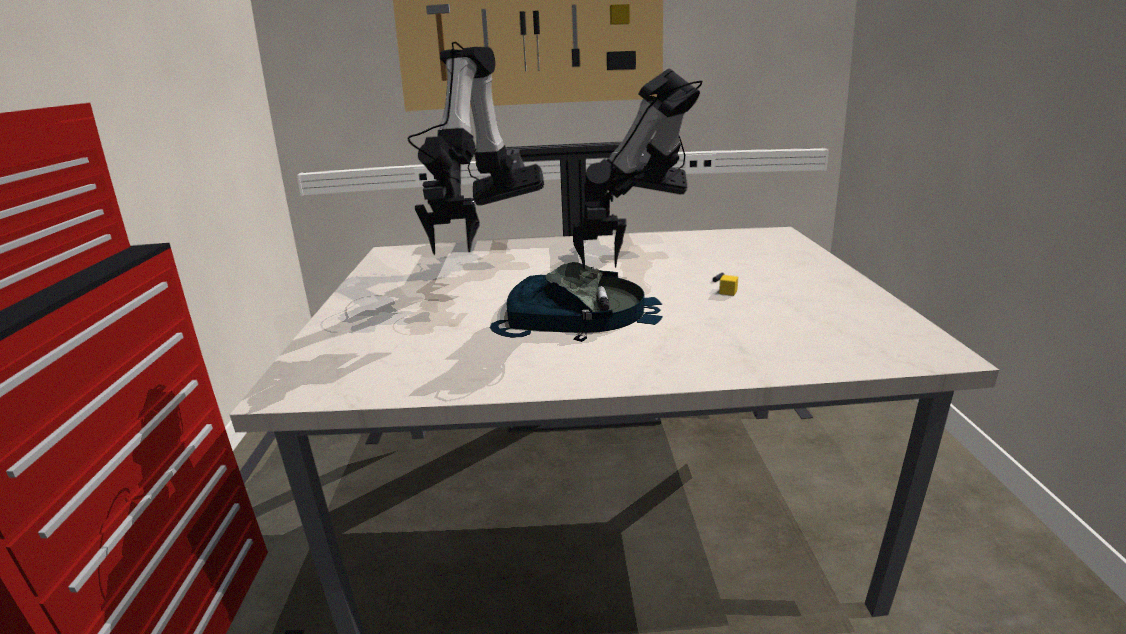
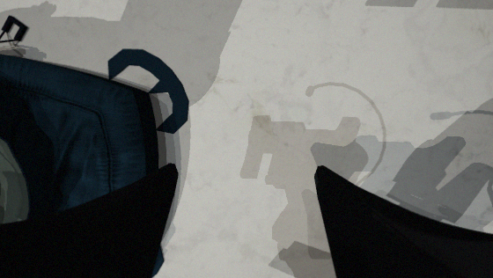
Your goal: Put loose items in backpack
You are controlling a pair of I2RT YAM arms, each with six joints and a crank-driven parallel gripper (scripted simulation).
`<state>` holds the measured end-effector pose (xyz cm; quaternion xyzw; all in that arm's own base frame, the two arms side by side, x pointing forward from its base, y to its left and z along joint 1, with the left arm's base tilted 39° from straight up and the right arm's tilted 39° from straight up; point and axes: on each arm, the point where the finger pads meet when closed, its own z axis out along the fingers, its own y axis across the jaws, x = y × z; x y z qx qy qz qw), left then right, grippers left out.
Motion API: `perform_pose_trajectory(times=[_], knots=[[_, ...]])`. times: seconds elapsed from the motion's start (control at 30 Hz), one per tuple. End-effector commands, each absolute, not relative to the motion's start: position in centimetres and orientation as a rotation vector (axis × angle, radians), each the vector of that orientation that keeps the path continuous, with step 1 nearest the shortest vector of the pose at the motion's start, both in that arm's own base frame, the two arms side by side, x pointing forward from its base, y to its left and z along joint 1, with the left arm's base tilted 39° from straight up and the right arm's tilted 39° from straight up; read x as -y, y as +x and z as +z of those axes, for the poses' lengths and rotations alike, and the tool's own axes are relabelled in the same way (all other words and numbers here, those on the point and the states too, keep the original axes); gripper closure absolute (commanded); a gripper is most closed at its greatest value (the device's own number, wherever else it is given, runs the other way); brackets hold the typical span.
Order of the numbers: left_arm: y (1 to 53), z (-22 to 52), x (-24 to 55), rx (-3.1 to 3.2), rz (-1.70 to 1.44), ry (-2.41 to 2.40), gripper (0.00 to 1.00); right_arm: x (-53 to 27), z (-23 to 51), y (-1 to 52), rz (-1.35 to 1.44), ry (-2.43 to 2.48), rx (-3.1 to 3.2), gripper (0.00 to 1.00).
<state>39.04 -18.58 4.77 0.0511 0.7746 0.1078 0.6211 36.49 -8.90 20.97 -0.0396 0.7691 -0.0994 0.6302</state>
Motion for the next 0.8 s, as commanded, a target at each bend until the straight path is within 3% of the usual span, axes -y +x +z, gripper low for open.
perform_pose_trajectory(times=[0.0,0.6,0.63,0.77], knots=[[38.3,6.4,19.2,-1.755,0.226,0.088,0.15,8.8,21.6,36.6,-0.23,-0.096,-1.743,0.1],[34.7,7.5,19.6,-1.748,0.222,0.073,0.15,8.8,21.6,36.6,-0.23,-0.096,-1.743,0.1],[34.3,7.2,18.0,-1.765,0.242,0.13,0.56,8.8,21.6,36.6,-0.23,-0.096,-1.743,0.1],[32.4,8.0,14.7,-1.776,0.239,0.297,0.56,8.8,21.6,36.6,-0.23,-0.096,-1.743,0.1]])
